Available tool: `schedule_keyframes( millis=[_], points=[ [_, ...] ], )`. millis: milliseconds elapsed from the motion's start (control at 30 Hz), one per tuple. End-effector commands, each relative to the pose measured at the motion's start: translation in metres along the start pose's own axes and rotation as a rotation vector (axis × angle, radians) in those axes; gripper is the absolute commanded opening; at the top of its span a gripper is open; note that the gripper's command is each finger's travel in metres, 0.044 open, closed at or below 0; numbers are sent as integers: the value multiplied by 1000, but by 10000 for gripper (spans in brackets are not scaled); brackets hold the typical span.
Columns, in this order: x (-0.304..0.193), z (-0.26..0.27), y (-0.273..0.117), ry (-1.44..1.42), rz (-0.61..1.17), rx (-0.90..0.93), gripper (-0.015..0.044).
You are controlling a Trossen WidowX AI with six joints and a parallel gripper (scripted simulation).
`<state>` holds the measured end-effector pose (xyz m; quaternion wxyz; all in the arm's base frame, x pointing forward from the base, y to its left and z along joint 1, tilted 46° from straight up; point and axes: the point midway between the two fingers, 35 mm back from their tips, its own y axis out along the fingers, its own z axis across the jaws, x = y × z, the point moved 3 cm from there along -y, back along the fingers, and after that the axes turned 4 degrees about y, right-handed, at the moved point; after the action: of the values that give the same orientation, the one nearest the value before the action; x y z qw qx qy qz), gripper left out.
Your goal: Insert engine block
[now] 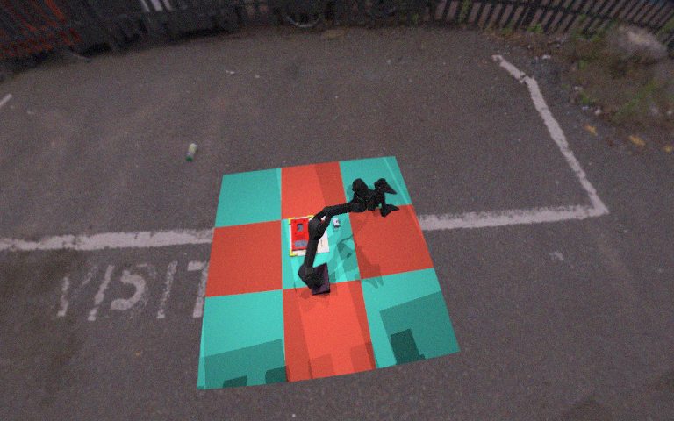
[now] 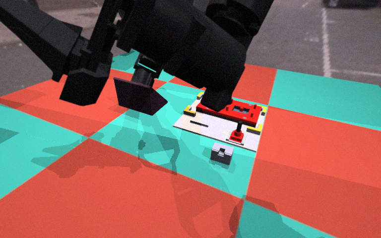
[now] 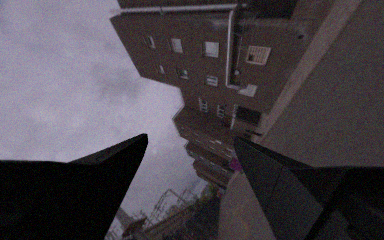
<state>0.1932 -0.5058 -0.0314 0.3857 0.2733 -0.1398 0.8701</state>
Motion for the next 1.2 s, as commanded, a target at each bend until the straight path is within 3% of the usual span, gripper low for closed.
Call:
schedule_keyframes(
  millis=[0,1167],
  points=[
    [0,0,0,0,0,0,426],
    [-48,8,-29,-1062,413,223,440]
  ],
)
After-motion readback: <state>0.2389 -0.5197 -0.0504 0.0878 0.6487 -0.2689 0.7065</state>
